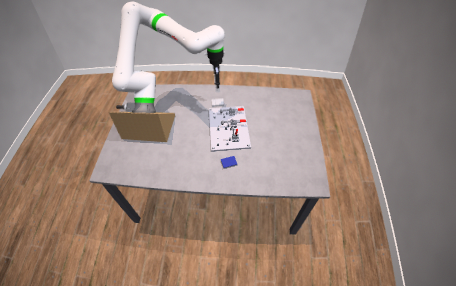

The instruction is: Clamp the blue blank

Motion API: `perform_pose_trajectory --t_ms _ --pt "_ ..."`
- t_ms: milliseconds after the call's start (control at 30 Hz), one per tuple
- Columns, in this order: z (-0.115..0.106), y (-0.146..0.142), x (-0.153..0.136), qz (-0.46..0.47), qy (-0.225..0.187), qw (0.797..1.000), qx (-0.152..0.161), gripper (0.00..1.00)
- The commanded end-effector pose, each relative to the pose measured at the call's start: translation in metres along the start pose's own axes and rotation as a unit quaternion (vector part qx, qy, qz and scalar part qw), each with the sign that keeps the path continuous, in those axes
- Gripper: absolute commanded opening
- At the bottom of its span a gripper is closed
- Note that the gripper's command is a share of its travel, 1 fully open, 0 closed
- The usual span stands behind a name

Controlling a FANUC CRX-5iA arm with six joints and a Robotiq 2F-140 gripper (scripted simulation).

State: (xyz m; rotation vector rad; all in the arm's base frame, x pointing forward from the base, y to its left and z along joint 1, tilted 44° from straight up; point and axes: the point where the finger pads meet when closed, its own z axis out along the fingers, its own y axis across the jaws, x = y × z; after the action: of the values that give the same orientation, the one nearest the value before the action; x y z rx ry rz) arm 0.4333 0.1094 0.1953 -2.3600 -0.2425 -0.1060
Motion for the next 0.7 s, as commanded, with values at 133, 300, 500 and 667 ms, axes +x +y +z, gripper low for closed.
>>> perform_pose_trajectory --t_ms 133,300,500,667 --pt "0.0 0.089 0.004 -0.001 0.0 1.0 0.0 0.58" --pt "0.0 0.121 0.005 -0.001 0.0 1.0 0.0 0.58" --pt "0.0 0.187 0.008 -0.001 0.0 1.0 0.0 0.58" --pt "0.0 0.237 0.009 -0.001 0.0 1.0 0.0 0.58"
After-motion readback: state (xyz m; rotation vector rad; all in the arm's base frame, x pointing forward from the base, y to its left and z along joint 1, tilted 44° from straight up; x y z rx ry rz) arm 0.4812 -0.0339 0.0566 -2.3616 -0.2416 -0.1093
